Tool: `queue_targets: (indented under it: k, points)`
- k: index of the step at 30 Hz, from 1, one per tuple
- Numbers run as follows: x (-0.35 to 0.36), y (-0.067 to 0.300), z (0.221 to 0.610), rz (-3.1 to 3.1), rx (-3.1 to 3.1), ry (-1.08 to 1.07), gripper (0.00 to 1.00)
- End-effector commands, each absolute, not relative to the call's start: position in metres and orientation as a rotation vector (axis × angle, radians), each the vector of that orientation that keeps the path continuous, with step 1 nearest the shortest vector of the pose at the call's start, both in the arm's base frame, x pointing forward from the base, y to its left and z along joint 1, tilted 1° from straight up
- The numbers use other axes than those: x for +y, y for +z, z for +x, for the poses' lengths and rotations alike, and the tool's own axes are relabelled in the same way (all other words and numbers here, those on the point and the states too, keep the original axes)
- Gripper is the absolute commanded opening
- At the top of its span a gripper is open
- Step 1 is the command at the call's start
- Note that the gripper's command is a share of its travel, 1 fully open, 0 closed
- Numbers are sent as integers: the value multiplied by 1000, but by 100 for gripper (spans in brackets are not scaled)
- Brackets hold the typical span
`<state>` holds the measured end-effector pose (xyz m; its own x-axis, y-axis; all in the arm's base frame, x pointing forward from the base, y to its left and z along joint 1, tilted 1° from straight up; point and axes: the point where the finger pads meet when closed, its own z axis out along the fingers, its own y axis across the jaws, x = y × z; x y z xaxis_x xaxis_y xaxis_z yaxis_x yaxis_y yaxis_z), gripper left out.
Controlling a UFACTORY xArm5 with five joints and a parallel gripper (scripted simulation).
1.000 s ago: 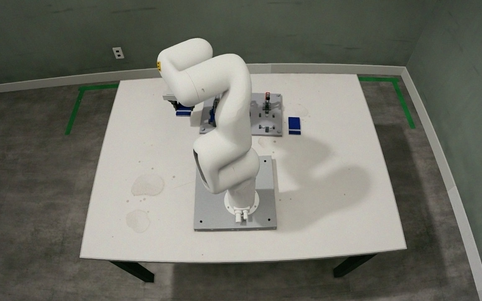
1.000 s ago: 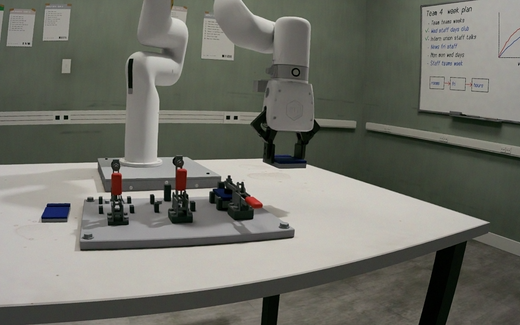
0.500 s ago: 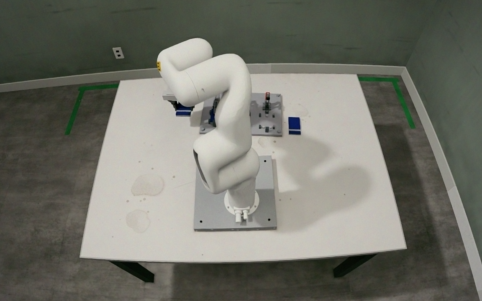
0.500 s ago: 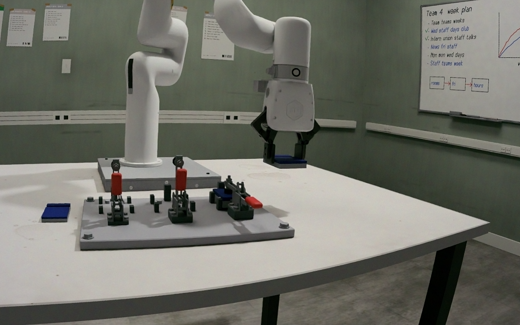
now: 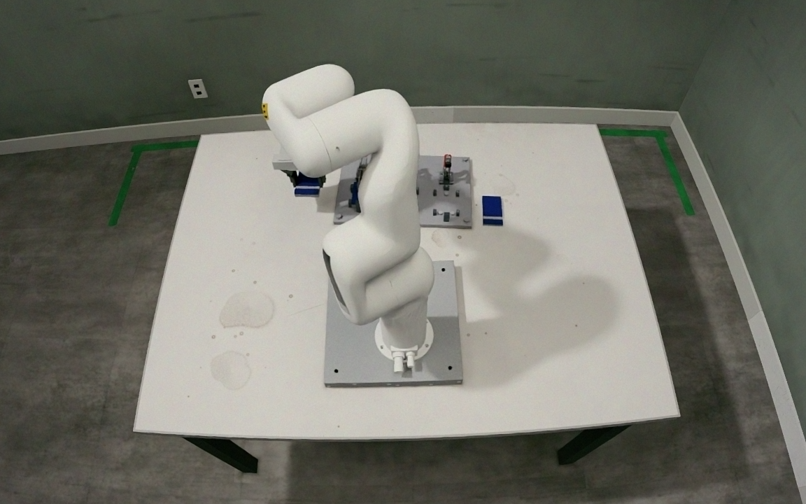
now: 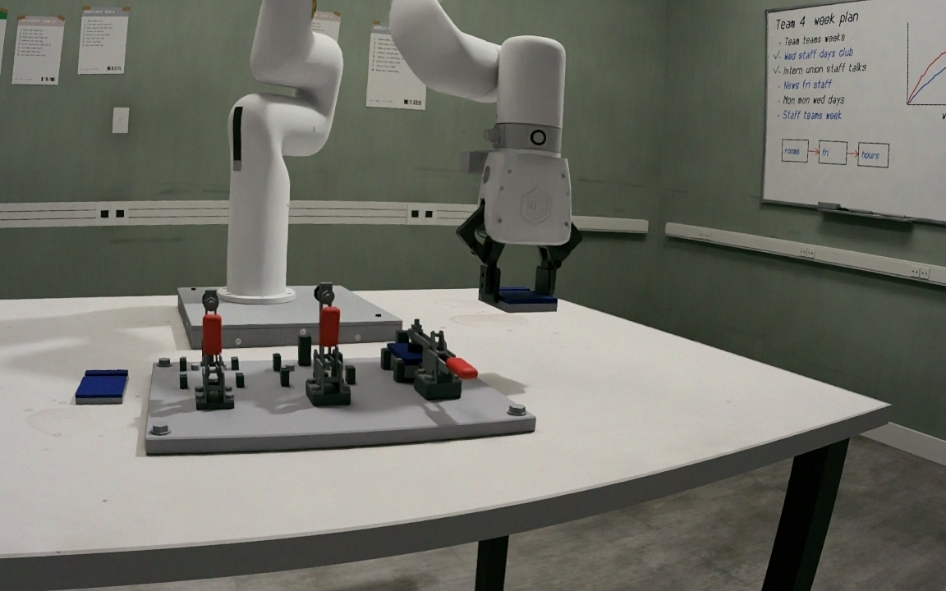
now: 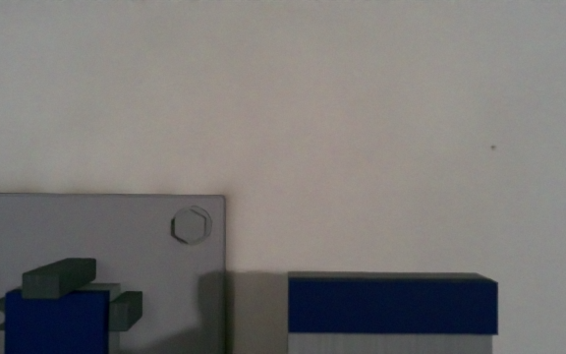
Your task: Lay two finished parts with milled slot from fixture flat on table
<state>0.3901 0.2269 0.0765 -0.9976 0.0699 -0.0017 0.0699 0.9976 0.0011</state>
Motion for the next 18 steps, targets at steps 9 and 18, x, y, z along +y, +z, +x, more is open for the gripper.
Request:
queue_targets:
  k: [9,18]
  points:
    - [228,59,391,110,3134,5,0]
    - [228,41,391,110,3134,5,0]
